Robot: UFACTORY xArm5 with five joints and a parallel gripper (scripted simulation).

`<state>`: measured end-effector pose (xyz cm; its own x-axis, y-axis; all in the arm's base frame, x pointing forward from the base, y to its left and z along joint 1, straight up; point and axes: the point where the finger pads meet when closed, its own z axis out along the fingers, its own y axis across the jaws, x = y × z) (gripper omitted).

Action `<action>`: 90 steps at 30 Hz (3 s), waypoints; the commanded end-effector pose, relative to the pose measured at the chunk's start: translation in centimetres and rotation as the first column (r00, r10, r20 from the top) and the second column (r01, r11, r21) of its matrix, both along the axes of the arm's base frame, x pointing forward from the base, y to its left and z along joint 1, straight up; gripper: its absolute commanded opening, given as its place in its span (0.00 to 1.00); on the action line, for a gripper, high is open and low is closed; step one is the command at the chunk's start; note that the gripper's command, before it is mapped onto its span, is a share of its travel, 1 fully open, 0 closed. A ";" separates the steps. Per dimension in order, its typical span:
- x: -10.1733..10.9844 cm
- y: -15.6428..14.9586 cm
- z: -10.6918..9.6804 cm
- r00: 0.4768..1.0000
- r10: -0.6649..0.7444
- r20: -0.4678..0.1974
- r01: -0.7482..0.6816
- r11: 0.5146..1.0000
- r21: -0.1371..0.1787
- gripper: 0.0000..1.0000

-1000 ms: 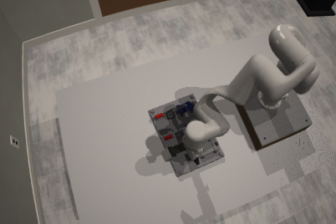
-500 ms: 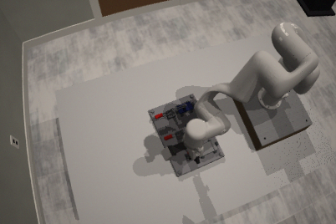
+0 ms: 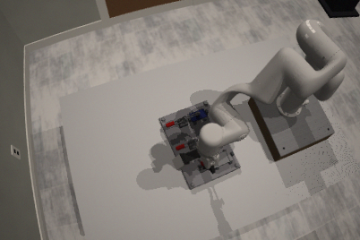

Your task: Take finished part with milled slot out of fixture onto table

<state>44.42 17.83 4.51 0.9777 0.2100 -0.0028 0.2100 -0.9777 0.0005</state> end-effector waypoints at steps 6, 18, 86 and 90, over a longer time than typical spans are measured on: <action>0.1 0.0 0.4 1.000 0.000 0.003 0.000 1.000 0.001 0.47; 0.1 0.0 0.4 1.000 0.000 0.003 0.000 1.000 0.001 1.00; -8.4 -1.8 0.0 1.000 0.000 0.003 0.000 1.000 0.001 1.00; -8.5 -1.8 0.0 1.000 0.000 0.003 0.000 1.000 0.001 1.00</action>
<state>35.91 15.98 4.44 0.9777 0.2101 -0.0034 0.2101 -0.9777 0.0007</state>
